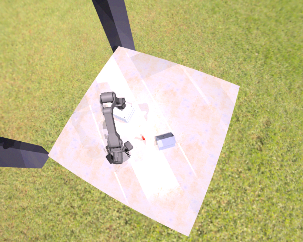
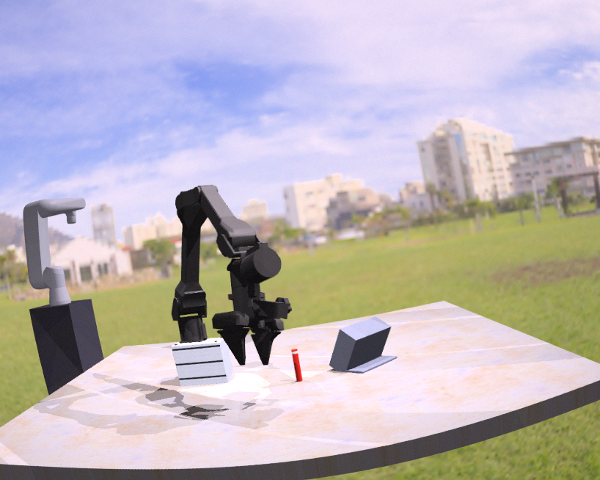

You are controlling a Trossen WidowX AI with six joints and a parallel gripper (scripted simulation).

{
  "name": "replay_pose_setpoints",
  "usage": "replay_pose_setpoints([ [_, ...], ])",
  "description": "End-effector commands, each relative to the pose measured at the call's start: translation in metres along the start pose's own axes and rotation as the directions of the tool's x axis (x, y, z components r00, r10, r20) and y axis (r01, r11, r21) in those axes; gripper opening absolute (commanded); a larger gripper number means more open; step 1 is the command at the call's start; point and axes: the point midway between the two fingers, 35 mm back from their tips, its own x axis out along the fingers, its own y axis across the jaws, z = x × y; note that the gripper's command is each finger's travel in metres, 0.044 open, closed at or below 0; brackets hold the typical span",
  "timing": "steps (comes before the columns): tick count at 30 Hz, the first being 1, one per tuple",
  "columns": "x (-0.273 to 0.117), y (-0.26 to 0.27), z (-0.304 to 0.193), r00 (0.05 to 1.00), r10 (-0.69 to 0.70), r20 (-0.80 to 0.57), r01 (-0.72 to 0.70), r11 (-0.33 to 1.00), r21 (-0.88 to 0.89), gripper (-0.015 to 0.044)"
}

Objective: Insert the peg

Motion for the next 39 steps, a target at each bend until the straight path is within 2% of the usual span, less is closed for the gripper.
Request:
replay_pose_setpoints([
  [1,-0.005,0.02,0.005,0.999,0.032,0.005,-0.031,0.998,-0.052,0.044],
  [30,-0.049,0.172,0.003,0.968,0.246,-0.052,-0.244,0.869,-0.429,0.044],
  [39,-0.054,0.192,-0.003,0.96,0.27,-0.071,-0.271,0.837,-0.475,0.044],
])
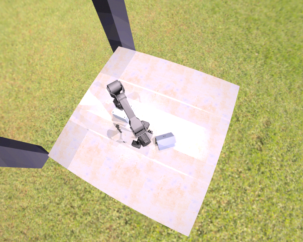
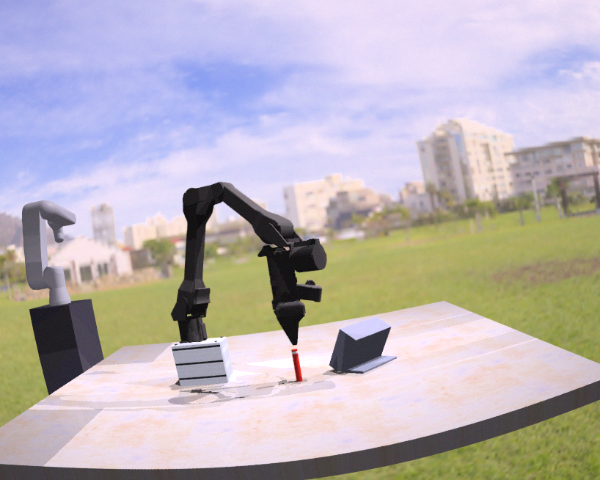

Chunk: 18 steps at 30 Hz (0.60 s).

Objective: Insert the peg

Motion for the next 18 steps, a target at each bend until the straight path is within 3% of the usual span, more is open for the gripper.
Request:
replay_pose_setpoints([
  [1,0.002,0.002,0.0,1.0,0.007,0.0,-0.007,1.0,-0.007,0.044],
  [18,0.03,0.002,0.001,1.0,0.008,0.0,-0.008,1.0,-0.007,0.044],
])
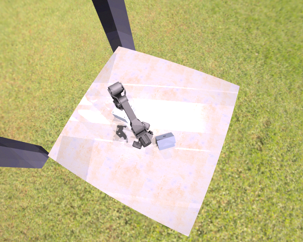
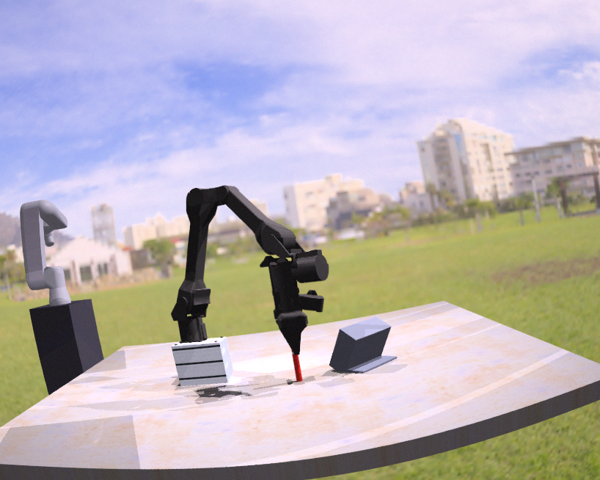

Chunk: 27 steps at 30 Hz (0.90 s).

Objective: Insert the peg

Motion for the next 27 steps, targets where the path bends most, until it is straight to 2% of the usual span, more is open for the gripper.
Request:
replay_pose_setpoints([
  [1,0.008,0.001,0.0,1.0,0.008,-0.001,-0.008,1.0,0.0,0.044],
  [23,0.039,0.003,-0.002,1.0,0.008,-0.001,-0.008,1.0,0.0,0.044],
  [27,0.036,0.002,-0.002,1.0,0.002,-0.002,-0.002,1.0,-0.005,0.0335],
])
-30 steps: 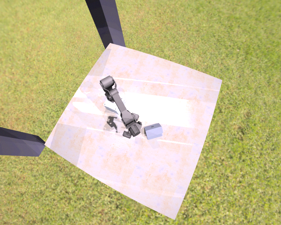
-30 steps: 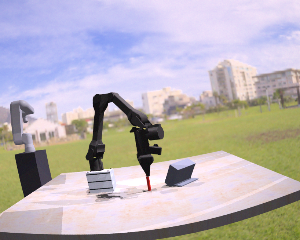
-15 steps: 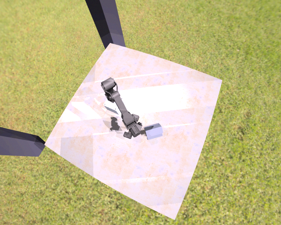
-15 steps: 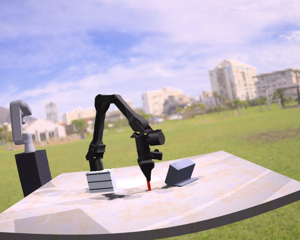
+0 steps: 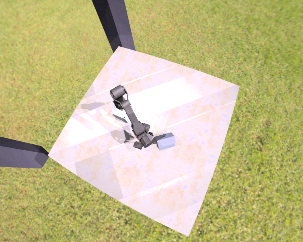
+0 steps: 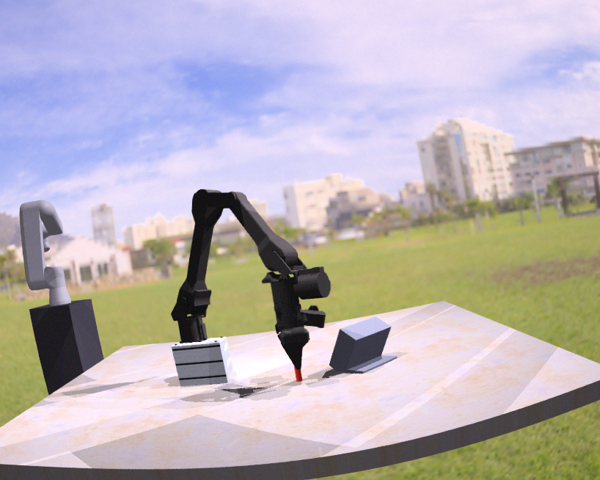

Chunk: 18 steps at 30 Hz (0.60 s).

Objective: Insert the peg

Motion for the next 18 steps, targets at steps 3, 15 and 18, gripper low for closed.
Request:
replay_pose_setpoints([
  [3,-0.0006,-0.0001,0.0002,1.0,0.0,0.001,0.0,1.0,0.0,0.0256],
  [15,-0.0006,-0.0001,0.0002,1.0,0.0,0.001,0.0,1.0,0.0,0.0039],
  [18,-0.0006,-0.0001,0.0002,1.0,0.0,0.001,0.0,1.0,0.0,0.0019],
])
